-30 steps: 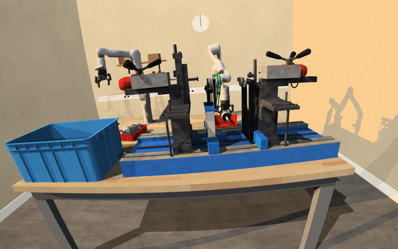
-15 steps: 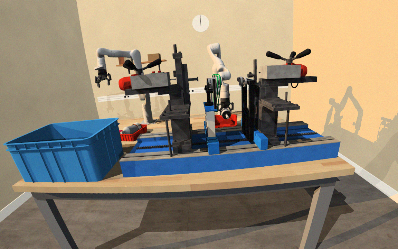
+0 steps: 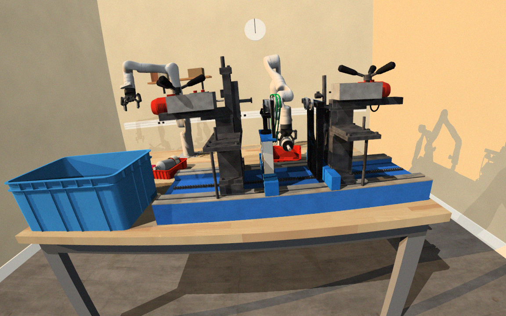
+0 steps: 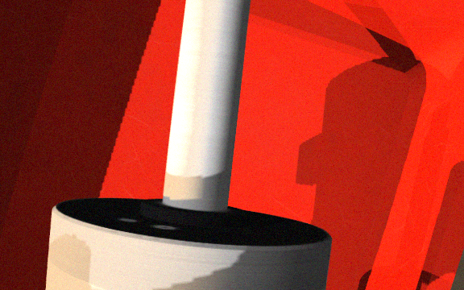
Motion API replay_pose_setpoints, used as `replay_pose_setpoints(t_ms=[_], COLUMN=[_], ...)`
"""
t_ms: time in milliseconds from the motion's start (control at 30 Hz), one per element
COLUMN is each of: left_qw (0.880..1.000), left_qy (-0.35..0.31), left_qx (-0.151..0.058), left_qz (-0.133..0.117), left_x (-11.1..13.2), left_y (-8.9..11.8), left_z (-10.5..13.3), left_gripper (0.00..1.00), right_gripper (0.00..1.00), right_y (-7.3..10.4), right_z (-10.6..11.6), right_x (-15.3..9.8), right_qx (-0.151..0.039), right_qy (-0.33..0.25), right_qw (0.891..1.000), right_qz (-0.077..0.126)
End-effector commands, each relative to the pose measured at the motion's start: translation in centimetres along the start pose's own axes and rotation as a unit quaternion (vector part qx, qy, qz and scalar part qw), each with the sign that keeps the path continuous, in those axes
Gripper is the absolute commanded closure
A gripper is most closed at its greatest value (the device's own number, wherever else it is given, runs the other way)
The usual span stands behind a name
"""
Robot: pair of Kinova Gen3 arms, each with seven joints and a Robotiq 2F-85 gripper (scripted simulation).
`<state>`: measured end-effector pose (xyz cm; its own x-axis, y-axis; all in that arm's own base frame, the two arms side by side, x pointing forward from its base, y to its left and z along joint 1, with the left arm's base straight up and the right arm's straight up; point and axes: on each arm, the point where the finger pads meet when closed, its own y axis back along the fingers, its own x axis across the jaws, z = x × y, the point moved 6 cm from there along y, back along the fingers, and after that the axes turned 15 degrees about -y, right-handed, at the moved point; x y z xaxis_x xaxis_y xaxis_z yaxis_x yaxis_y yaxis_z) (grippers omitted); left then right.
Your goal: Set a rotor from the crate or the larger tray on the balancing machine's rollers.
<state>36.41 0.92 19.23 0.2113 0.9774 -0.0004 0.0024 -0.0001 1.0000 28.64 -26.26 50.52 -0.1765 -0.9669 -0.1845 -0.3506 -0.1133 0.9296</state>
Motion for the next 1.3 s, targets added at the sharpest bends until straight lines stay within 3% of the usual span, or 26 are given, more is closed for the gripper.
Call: replay_pose_setpoints(t_ms=[0, 1267], left_qw=[1.000, 0.999], left_qy=[0.000, -0.026], left_qx=[-0.001, -0.012], left_qz=[0.000, 0.019], left_x=[0.0, -0.3], left_y=[0.1, 1.5], left_z=[0.0, 0.5], left_gripper=[0.903, 0.903], right_gripper=[0.002, 0.002], right_y=[0.1, 0.1], right_z=[0.0, 0.0], right_x=[0.0, 0.0], right_qx=[0.001, 0.001], right_qy=[0.000, 0.000], right_qw=[1.000, 1.000], right_qz=[0.000, 0.000])
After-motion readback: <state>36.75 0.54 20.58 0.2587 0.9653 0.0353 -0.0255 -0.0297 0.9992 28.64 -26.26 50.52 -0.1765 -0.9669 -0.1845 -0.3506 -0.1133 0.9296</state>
